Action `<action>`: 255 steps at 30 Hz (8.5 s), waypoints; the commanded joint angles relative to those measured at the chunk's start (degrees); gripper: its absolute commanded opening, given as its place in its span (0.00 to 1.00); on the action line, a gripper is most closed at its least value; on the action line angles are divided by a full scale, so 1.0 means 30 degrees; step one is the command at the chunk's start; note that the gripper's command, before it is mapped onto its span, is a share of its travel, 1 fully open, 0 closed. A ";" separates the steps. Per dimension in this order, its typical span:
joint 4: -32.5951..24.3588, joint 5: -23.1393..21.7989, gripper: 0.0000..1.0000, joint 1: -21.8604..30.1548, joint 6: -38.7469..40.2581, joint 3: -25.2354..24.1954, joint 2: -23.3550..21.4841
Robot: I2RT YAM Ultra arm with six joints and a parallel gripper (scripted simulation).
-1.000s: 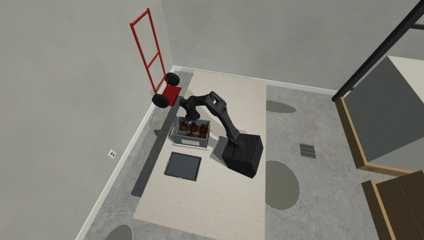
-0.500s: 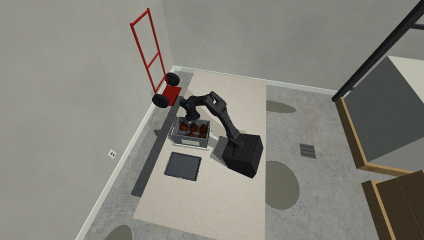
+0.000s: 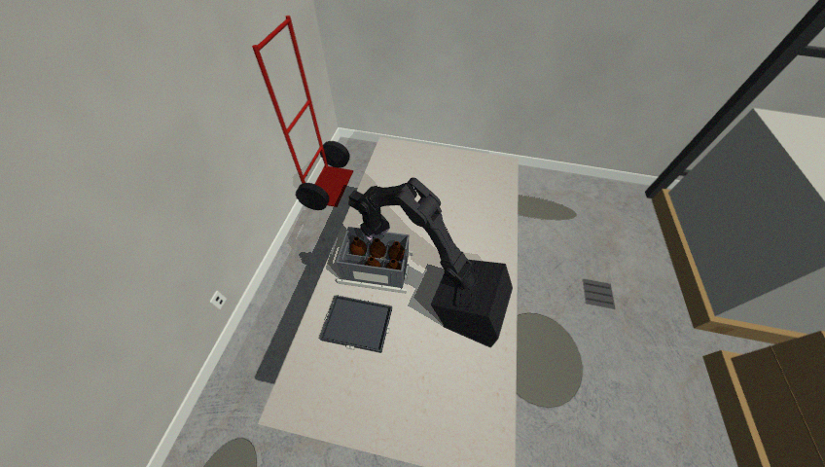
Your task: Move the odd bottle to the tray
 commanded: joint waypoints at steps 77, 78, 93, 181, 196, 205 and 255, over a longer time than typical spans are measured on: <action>0.0157 0.0111 0.61 -0.0022 0.0081 0.0566 0.0048; 0.0156 0.0111 0.61 -0.0022 0.0081 0.0566 0.0049; -0.0015 0.0095 0.61 -0.0080 0.0045 0.0649 0.0034; 0.0593 0.0125 0.61 0.0026 0.0111 0.0158 0.0380; 0.1422 0.0156 0.61 0.0104 0.0194 -0.0688 0.0775; 0.2041 0.0189 0.61 0.0178 0.0234 -0.1030 0.1227; 0.2620 0.0219 0.61 0.0176 0.0240 -0.0899 0.1366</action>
